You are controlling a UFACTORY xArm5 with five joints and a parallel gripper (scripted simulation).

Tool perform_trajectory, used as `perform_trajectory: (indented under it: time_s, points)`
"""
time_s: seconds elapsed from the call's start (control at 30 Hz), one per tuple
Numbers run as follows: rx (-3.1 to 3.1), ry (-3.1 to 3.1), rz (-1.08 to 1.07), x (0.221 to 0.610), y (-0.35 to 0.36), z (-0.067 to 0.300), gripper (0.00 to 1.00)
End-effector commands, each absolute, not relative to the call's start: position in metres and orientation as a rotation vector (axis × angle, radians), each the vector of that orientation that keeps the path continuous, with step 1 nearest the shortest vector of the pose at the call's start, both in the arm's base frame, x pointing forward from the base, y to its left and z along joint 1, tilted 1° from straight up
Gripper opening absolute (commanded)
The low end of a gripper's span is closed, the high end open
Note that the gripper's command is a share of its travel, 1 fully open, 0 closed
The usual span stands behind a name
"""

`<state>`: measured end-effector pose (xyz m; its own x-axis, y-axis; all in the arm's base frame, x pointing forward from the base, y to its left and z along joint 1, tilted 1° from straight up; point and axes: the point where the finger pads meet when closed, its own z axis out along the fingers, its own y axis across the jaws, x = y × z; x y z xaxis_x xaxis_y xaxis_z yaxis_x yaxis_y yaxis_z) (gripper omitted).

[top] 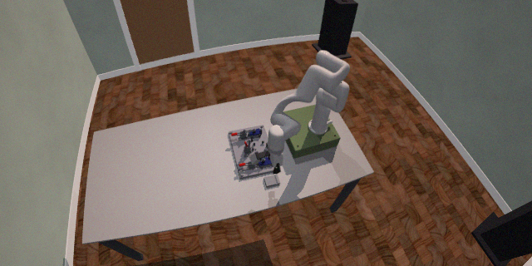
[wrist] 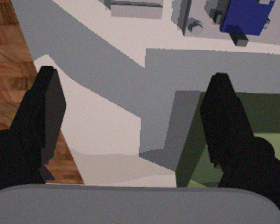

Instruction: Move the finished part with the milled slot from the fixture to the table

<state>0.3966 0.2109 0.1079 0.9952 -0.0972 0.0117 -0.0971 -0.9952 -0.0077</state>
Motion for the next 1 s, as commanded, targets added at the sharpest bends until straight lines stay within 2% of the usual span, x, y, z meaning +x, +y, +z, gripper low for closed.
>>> perform_trajectory:
  time_s: [0.0,0.3,0.97]
  points:
    - [-3.13,0.152,-0.02,0.397,0.211,0.117,0.95]
    - [-3.13,0.152,-0.02,0.396,0.211,0.132,0.95]
    - [-3.13,0.152,-0.02,0.396,0.211,0.133,0.95]
